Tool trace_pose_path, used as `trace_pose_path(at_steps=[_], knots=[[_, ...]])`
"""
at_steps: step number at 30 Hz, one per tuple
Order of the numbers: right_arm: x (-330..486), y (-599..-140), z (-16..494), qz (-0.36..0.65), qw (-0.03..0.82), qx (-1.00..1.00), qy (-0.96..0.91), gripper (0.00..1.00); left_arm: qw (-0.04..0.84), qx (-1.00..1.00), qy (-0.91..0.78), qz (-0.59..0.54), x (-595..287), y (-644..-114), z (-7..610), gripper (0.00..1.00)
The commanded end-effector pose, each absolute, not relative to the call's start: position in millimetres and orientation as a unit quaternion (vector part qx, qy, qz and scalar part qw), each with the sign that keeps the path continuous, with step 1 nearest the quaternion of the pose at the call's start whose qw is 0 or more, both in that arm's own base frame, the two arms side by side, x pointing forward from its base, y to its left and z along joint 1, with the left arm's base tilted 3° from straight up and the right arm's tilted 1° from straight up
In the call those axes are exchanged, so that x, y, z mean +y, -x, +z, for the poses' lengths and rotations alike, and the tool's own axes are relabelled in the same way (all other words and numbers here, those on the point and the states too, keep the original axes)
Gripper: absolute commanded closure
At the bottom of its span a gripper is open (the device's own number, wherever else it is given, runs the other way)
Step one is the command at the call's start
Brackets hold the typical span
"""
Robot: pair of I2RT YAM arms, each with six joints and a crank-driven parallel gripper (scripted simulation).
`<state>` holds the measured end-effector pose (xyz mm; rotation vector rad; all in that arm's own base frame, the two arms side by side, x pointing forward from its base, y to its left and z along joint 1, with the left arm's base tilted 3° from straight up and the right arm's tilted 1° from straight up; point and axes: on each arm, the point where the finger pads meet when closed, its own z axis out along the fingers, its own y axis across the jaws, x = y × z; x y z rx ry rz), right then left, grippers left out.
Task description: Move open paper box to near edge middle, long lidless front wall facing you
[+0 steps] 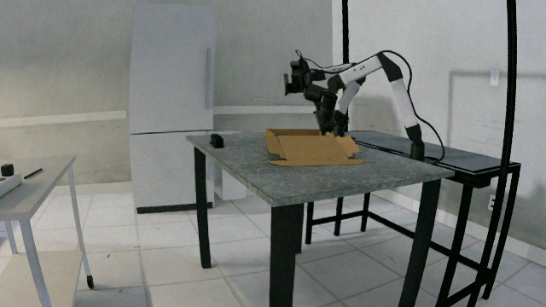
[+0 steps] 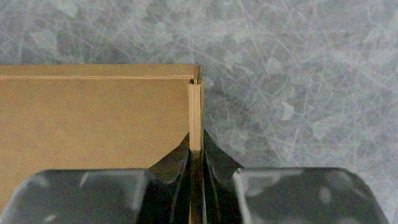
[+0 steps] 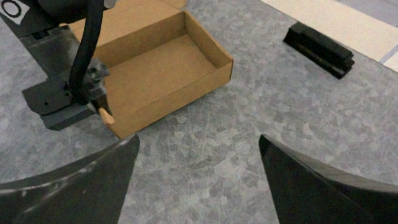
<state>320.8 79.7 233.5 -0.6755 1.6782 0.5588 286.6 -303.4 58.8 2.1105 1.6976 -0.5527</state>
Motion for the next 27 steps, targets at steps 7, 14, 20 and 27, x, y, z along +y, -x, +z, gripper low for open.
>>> trace_pose_path(at_steps=[7, 14, 20, 27], knots=[[79, -323, 251, 0.231, 0.598, 0.706, 0.3, 0.0, 0.202, 0.552, -0.784, -0.199, -294, -279, 79, 1.0], [79, -323, 251, 0.232, 0.598, 0.707, 0.3, 0.0, 0.195, 0.535, -0.797, -0.203, -287, -274, 78, 1.0], [79, -323, 251, 0.232, 0.598, 0.707, 0.3, 0.0, 0.19, 0.514, -0.811, -0.205, -280, -270, 78, 1.0], [79, -323, 251, 0.232, 0.598, 0.707, 0.3, 0.0, 0.185, 0.499, -0.821, -0.207, -274, -267, 78, 1.0]])
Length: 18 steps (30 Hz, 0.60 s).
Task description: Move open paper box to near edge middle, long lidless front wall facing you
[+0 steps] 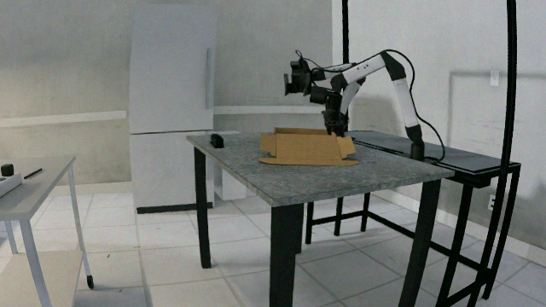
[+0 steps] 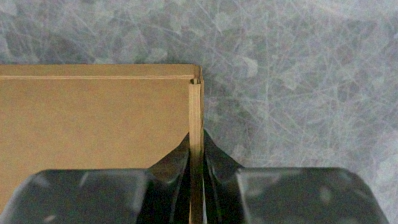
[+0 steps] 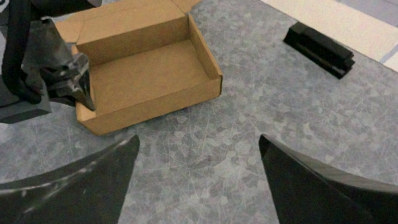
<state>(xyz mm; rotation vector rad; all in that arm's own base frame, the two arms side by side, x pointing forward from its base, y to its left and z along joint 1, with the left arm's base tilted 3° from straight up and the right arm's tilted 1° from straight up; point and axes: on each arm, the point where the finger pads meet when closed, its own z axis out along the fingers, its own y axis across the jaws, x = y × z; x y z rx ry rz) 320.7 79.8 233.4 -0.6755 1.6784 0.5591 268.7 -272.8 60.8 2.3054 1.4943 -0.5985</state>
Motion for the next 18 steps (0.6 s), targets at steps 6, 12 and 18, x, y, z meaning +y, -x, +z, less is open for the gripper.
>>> trace_pose_path(at_steps=[6, 12, 18], knots=[[78.6, -322.7, 250.5, 0.232, 0.598, 0.707, 0.3, 0.0, 0.194, 0.494, -0.823, -0.203, -277.9, -270.7, 81.5, 1.0], [78.6, -322.7, 250.5, 0.232, 0.598, 0.707, 0.3, 0.0, 0.194, 0.494, -0.823, -0.203, -277.9, -270.7, 81.5, 1.0], [78.6, -322.7, 250.5, 0.232, 0.598, 0.707, 0.3, 0.0, 0.189, 0.496, -0.822, -0.206, -275.5, -269.4, 80.1, 0.76]])
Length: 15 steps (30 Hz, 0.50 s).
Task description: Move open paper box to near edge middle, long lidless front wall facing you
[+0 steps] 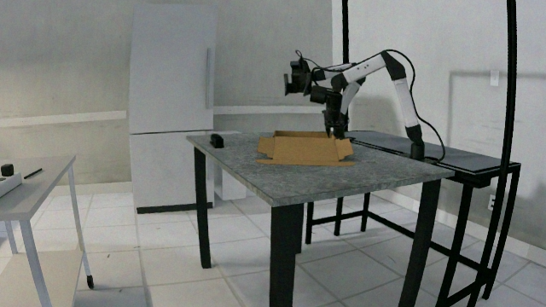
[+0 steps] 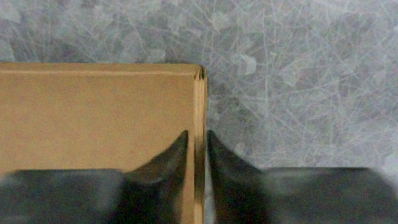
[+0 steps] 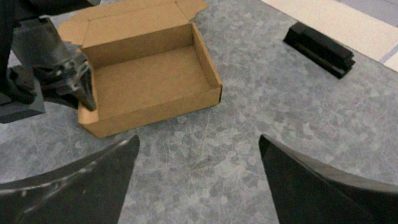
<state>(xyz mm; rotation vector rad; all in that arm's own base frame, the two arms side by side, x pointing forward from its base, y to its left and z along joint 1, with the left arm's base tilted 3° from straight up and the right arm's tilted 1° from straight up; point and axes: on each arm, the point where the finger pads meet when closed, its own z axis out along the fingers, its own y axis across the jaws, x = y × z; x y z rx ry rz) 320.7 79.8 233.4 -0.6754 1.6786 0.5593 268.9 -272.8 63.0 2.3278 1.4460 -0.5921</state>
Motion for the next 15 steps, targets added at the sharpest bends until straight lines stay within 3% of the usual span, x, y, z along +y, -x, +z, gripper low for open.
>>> trace_pose_path(at_steps=[1, 6, 12, 14, 15], knots=[[79, -323, 250, 0.232, 0.598, 0.707, 0.3, 0.0, 0.194, 0.496, -0.821, -0.205, -273, -271, 89, 0.63], [79, -323, 250, 0.232, 0.598, 0.707, 0.3, 0.0, 0.213, 0.491, -0.821, -0.199, -265, -279, 121, 0.02], [79, -323, 250, 0.232, 0.598, 0.707, 0.3, 0.0, 0.203, 0.494, -0.821, -0.202, -238, -287, 158, 0.0], [80, -321, 249, 0.235, 0.594, 0.708, 0.301, 0.0, 0.192, 0.498, -0.82, -0.207, -228, -290, 157, 0.24], [80, -321, 249, 0.235, 0.594, 0.708, 0.301, 0.0, 0.192, 0.498, -0.82, -0.207, -228, -290, 157, 0.24]])
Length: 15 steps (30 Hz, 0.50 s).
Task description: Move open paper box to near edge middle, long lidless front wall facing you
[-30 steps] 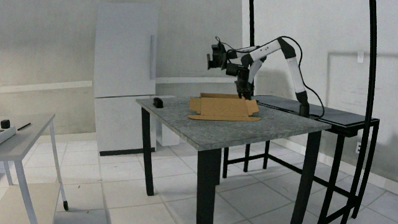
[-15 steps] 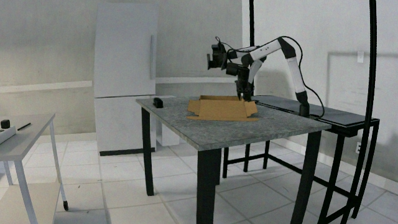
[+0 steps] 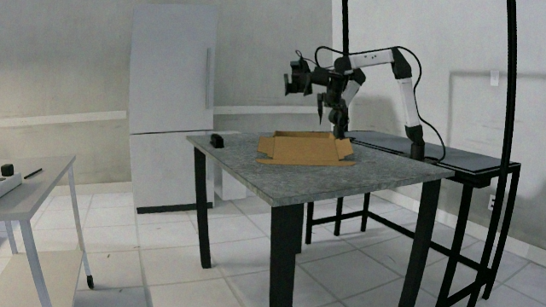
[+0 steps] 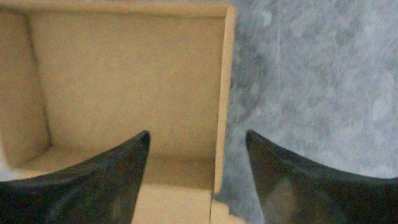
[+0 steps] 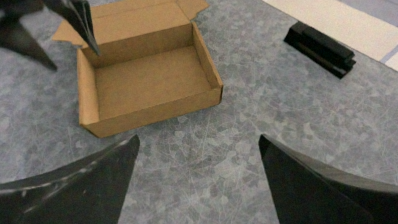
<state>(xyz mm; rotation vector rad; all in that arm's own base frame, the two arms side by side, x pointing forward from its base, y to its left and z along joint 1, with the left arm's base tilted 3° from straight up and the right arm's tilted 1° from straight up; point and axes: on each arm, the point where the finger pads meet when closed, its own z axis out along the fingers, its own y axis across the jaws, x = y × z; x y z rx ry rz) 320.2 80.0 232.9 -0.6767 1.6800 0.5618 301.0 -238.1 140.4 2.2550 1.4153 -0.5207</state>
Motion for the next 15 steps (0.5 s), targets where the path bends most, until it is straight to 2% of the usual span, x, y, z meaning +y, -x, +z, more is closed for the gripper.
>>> trace_pose_path(at_steps=[1, 4, 5, 15], knots=[[80, -321, 249, 0.235, 0.594, 0.708, 0.301, 0.0, 0.192, 0.498, -0.82, -0.207, -228, -290, 157, 0.24], [87, -314, 248, 0.247, 0.585, 0.707, 0.31, 0.0, 0.177, 0.532, -0.802, -0.208, -218, -291, 156, 0.61], [89, -313, 250, 0.25, 0.584, 0.706, 0.314, 0.0, 0.172, 0.549, -0.792, -0.206, -216, -291, 156, 0.7], [110, -297, 264, 0.273, 0.573, 0.692, 0.345, 0.0, 0.092, 0.749, -0.626, -0.198, -204, -272, 152, 0.7]])
